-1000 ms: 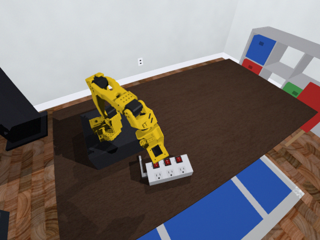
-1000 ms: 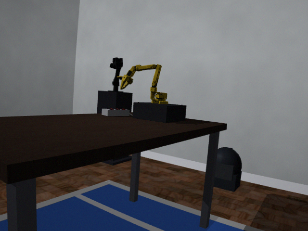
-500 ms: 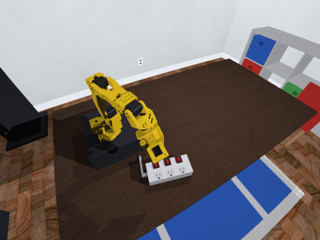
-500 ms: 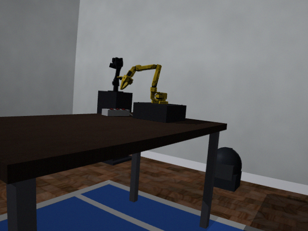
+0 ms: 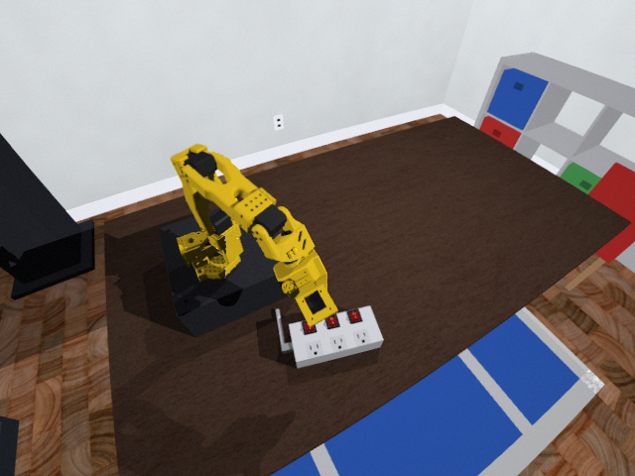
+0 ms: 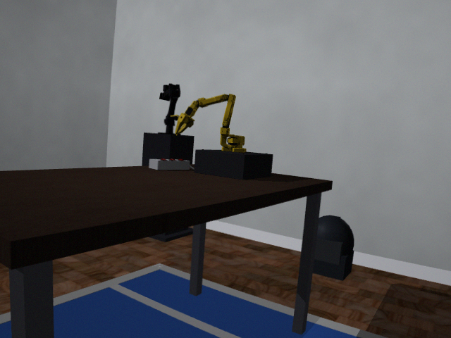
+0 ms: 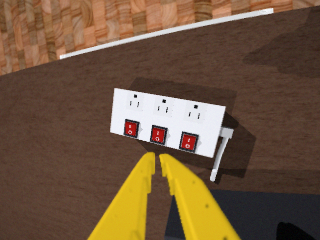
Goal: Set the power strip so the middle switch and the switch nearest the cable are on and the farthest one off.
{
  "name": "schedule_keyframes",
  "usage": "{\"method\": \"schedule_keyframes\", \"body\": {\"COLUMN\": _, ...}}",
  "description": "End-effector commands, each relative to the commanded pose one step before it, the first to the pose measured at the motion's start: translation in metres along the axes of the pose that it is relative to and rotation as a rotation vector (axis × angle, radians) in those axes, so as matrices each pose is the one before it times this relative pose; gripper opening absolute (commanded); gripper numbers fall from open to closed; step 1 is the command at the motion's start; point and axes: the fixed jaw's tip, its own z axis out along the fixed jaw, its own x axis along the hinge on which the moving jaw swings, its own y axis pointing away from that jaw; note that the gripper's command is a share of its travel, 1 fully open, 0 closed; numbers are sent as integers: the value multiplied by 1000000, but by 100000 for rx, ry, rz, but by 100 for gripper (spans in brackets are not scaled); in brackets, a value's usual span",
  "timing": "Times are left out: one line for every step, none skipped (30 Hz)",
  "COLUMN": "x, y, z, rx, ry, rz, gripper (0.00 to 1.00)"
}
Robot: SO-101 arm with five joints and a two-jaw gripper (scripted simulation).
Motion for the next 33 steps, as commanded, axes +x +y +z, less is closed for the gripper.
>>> {"method": "schedule_keyframes", "body": {"x": 6380, "y": 1230, "z": 6988, "rx": -255, "ry": 1333, "rz": -223, "gripper": 0}}
{"method": "schedule_keyframes", "body": {"x": 648, "y": 32, "z": 869, "rx": -42, "ry": 64, "rz": -30, "gripper": 0}}
{"method": "schedule_keyframes", "body": {"x": 534, "y": 25, "z": 708, "rx": -35, "ry": 51, "rz": -25, "gripper": 0}}
{"method": "schedule_keyframes", "body": {"x": 419, "y": 16, "z": 550, "rx": -27, "ry": 41, "rz": -19, "gripper": 0}}
{"method": "schedule_keyframes", "body": {"x": 304, "y": 13, "z": 397, "rx": -20, "ry": 29, "rz": -14, "gripper": 0}}
{"method": "schedule_keyframes", "body": {"x": 201, "y": 6, "z": 260, "rx": -12, "ry": 20, "rz": -9, "gripper": 0}}
{"method": "schedule_keyframes", "body": {"x": 110, "y": 5, "z": 143, "rx": -7, "ry": 10, "rz": -5, "gripper": 0}}
{"method": "schedule_keyframes", "body": {"x": 44, "y": 0, "z": 57, "rx": -2, "ry": 5, "rz": -2, "gripper": 0}}
{"method": "schedule_keyframes", "body": {"x": 6, "y": 1, "z": 8, "rx": -1, "ry": 0, "rz": 0, "gripper": 0}}
{"method": "schedule_keyframes", "body": {"x": 0, "y": 0, "z": 0, "rx": 0, "ry": 0, "rz": 0, "gripper": 0}}
{"method": "schedule_keyframes", "body": {"x": 0, "y": 0, "z": 0, "rx": 0, "ry": 0, "rz": 0, "gripper": 0}}
{"method": "schedule_keyframes", "body": {"x": 1, "y": -1, "z": 1, "rx": 0, "ry": 0, "rz": 0, "gripper": 0}}
{"method": "schedule_keyframes", "body": {"x": -1, "y": 1, "z": -1, "rx": 0, "ry": 0, "rz": 0, "gripper": 0}}
{"method": "schedule_keyframes", "body": {"x": 1, "y": -1, "z": 1, "rx": 0, "ry": 0, "rz": 0, "gripper": 0}}
{"method": "schedule_keyframes", "body": {"x": -1, "y": 1, "z": -1, "rx": 0, "ry": 0, "rz": 0, "gripper": 0}}
{"method": "schedule_keyframes", "body": {"x": 1, "y": -1, "z": 1, "rx": 0, "ry": 0, "rz": 0, "gripper": 0}}
{"method": "schedule_keyframes", "body": {"x": -1, "y": 1, "z": -1, "rx": 0, "ry": 0, "rz": 0, "gripper": 0}}
{"method": "schedule_keyframes", "body": {"x": 1, "y": -1, "z": 1, "rx": 0, "ry": 0, "rz": 0, "gripper": 0}}
{"method": "schedule_keyframes", "body": {"x": -1, "y": 1, "z": -1, "rx": 0, "ry": 0, "rz": 0, "gripper": 0}}
{"method": "schedule_keyframes", "body": {"x": 1, "y": -1, "z": 1, "rx": 0, "ry": 0, "rz": 0, "gripper": 0}}
{"method": "schedule_keyframes", "body": {"x": -1, "y": 1, "z": -1, "rx": 0, "ry": 0, "rz": 0, "gripper": 0}}
{"method": "schedule_keyframes", "body": {"x": 1, "y": -1, "z": 1, "rx": 0, "ry": 0, "rz": 0, "gripper": 0}}
{"method": "schedule_keyframes", "body": {"x": -1, "y": 1, "z": -1, "rx": 0, "ry": 0, "rz": 0, "gripper": 0}}
{"method": "schedule_keyframes", "body": {"x": 1, "y": -1, "z": 1, "rx": 0, "ry": 0, "rz": 0, "gripper": 0}}
{"method": "schedule_keyframes", "body": {"x": -1, "y": 1, "z": -1, "rx": 0, "ry": 0, "rz": 0, "gripper": 0}}
{"method": "schedule_keyframes", "body": {"x": 1, "y": -1, "z": 1, "rx": 0, "ry": 0, "rz": 0, "gripper": 0}}
{"method": "schedule_keyframes", "body": {"x": 0, "y": 0, "z": 0, "rx": 0, "ry": 0, "rz": 0, "gripper": 0}}
{"method": "schedule_keyframes", "body": {"x": 0, "y": 0, "z": 0, "rx": 0, "ry": 0, "rz": 0, "gripper": 0}}
{"method": "schedule_keyframes", "body": {"x": -1, "y": 1, "z": -1, "rx": 0, "ry": 0, "rz": 0, "gripper": 0}}
{"method": "schedule_keyframes", "body": {"x": 1, "y": -1, "z": 1, "rx": 0, "ry": 0, "rz": 0, "gripper": 0}}
{"method": "schedule_keyframes", "body": {"x": -1, "y": 1, "z": -1, "rx": 0, "ry": 0, "rz": 0, "gripper": 0}}
{"method": "schedule_keyframes", "body": {"x": 1, "y": -1, "z": 1, "rx": 0, "ry": 0, "rz": 0, "gripper": 0}}
{"method": "schedule_keyframes", "body": {"x": -1, "y": 1, "z": -1, "rx": 0, "ry": 0, "rz": 0, "gripper": 0}}
